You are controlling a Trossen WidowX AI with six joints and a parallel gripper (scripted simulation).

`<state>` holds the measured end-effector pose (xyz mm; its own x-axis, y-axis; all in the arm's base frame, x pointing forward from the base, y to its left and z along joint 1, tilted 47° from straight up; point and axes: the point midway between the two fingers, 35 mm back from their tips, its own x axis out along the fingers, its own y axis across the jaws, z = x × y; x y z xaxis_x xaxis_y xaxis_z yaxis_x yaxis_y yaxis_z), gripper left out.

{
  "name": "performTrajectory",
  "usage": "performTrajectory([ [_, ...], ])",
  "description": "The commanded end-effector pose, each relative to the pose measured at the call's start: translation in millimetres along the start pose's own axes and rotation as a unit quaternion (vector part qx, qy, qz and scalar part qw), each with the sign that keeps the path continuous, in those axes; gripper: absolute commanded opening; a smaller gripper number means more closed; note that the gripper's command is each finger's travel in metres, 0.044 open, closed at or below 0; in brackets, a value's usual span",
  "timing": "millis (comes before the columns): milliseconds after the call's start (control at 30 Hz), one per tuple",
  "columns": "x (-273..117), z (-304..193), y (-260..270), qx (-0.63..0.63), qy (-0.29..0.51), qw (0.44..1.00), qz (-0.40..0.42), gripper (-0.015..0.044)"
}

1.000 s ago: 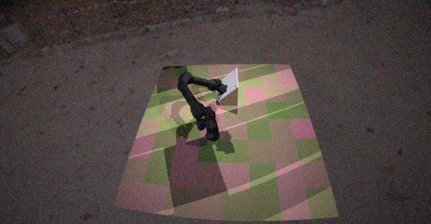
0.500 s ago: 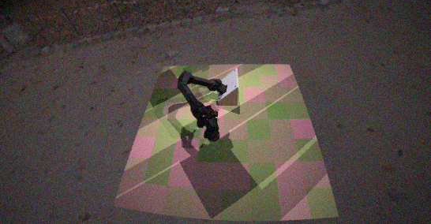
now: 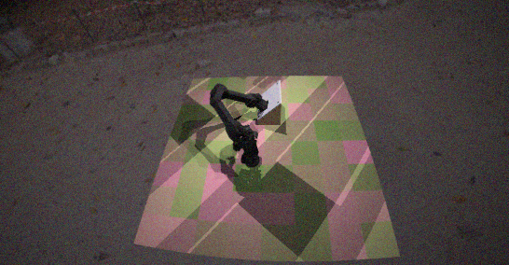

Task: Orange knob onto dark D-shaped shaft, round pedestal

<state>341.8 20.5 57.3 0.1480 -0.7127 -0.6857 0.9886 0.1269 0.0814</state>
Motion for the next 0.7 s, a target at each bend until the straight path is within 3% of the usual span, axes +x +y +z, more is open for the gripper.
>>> performTrajectory([
  [0, 0.1, -0.3, 1.4, 0.002, 0.0, 1.0, 0.001, 0.0],
  [467, -3.9, 0.1, 3.6, 0.002, 0.0, 1.0, 0.001, 0.0],
  [667, -5.5, 1.0, 5.1, 0.086, 0.0, 0.996, 0.001, 0.0],
])
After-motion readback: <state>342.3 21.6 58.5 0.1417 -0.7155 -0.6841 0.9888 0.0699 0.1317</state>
